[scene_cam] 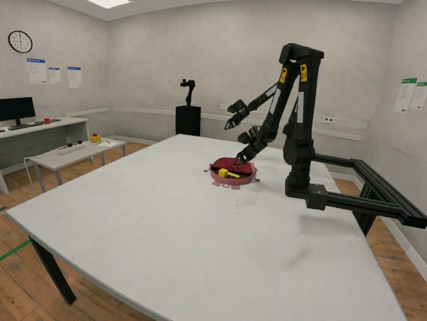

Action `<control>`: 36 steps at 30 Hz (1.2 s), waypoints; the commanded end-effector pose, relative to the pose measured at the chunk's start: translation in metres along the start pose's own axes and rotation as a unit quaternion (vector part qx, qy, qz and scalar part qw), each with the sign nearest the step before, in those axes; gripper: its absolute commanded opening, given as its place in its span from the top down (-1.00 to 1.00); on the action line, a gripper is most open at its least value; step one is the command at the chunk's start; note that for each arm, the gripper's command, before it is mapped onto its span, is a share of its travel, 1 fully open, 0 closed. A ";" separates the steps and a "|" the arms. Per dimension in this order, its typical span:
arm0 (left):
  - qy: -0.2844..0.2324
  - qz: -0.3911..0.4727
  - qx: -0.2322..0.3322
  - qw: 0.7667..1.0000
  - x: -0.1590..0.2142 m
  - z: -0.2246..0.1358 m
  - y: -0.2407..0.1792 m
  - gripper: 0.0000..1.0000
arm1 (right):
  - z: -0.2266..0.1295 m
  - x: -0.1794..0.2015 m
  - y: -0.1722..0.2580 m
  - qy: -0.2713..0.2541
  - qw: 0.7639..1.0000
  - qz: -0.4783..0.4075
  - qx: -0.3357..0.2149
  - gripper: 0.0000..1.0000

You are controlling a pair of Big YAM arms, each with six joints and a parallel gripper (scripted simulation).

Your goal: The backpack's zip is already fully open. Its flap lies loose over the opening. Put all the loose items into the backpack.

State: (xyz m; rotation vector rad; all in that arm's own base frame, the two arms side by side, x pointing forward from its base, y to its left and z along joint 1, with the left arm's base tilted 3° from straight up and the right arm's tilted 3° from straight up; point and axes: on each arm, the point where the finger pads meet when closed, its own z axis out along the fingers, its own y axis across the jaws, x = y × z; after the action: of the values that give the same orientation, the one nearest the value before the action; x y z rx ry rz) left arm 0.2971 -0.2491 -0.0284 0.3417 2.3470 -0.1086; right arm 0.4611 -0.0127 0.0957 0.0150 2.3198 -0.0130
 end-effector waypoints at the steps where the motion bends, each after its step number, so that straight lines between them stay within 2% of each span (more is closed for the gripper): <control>1: -0.003 -0.007 0.007 1.000 0.015 -0.022 -0.013 -0.80 | -0.003 -0.026 0.001 -0.025 1.000 -0.001 -0.001 -0.80; 16: -0.003 -0.005 0.010 1.000 0.079 -0.077 -0.038 -0.80 | -0.003 -0.026 0.001 -0.025 1.000 -0.001 -0.001 -0.80; 19: -0.011 -0.013 0.021 1.000 0.081 -0.089 -0.060 -0.80 | -0.003 -0.026 0.001 -0.025 1.000 -0.001 -0.001 -0.80; 26: -0.009 -0.013 0.023 1.000 0.108 -0.111 -0.071 -0.80 | -0.003 -0.026 0.001 -0.025 1.000 -0.001 -0.001 -0.80; 28: -0.005 -0.004 0.014 1.000 0.122 -0.115 -0.070 -0.80 | -0.003 -0.026 0.001 -0.025 1.000 -0.001 -0.001 -0.80; 33: -0.009 -0.015 0.021 1.000 0.114 -0.120 -0.066 -0.80 | -0.003 -0.026 0.001 -0.025 1.000 -0.001 -0.001 -0.80; 34: -0.004 -0.015 -0.001 1.000 0.115 -0.113 -0.038 -0.80 | -0.003 -0.026 0.001 -0.025 1.000 -0.001 -0.001 -0.80; 36: -0.003 -0.017 -0.003 1.000 0.106 -0.110 -0.025 -0.80 | -0.003 -0.026 0.001 -0.025 1.000 -0.001 -0.001 -0.80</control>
State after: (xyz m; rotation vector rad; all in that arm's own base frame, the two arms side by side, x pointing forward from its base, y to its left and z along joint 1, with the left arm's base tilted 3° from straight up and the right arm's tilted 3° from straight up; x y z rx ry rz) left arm 0.1192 -0.2518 -0.0375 0.4373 2.3267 -0.1246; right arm 0.4611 -0.0127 0.0957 0.0150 2.3198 -0.0130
